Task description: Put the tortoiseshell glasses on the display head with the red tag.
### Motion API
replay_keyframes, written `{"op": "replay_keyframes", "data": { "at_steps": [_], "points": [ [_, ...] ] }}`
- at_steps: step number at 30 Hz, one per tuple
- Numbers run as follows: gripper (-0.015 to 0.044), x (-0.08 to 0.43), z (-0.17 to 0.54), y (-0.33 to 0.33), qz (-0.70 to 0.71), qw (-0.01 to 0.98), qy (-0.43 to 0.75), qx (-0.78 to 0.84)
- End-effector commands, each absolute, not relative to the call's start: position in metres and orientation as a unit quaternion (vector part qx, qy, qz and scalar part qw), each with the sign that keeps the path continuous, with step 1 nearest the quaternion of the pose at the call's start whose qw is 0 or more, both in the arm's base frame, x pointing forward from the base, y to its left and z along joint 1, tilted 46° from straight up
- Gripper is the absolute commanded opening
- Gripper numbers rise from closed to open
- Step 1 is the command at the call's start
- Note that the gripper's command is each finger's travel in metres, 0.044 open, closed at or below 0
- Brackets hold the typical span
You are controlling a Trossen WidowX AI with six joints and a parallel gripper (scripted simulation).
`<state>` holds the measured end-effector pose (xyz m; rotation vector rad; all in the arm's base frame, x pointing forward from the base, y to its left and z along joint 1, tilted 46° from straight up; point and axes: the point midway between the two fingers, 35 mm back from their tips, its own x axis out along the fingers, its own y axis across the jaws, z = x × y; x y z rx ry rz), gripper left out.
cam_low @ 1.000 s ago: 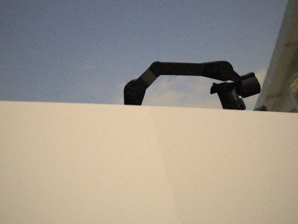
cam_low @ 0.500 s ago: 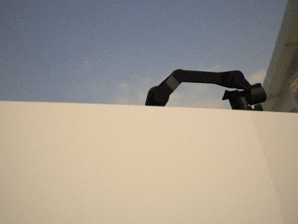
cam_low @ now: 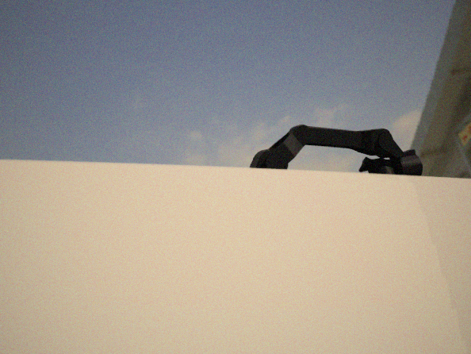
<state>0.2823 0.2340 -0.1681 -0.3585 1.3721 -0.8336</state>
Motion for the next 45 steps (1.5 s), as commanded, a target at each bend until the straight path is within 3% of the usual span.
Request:
{"op": "replay_keyframes", "data": {
  "at_steps": [1,14,45],
  "points": [
    [0.0000,0.284,-0.174,0.229,-0.370,0.678,0.614,-0.161],
    [0.0000,0.282,-0.210,0.192,-0.371,0.679,0.613,-0.161],
    [0.0000,0.275,-0.222,0.203,-0.370,0.679,0.614,-0.161]
  ]
}}
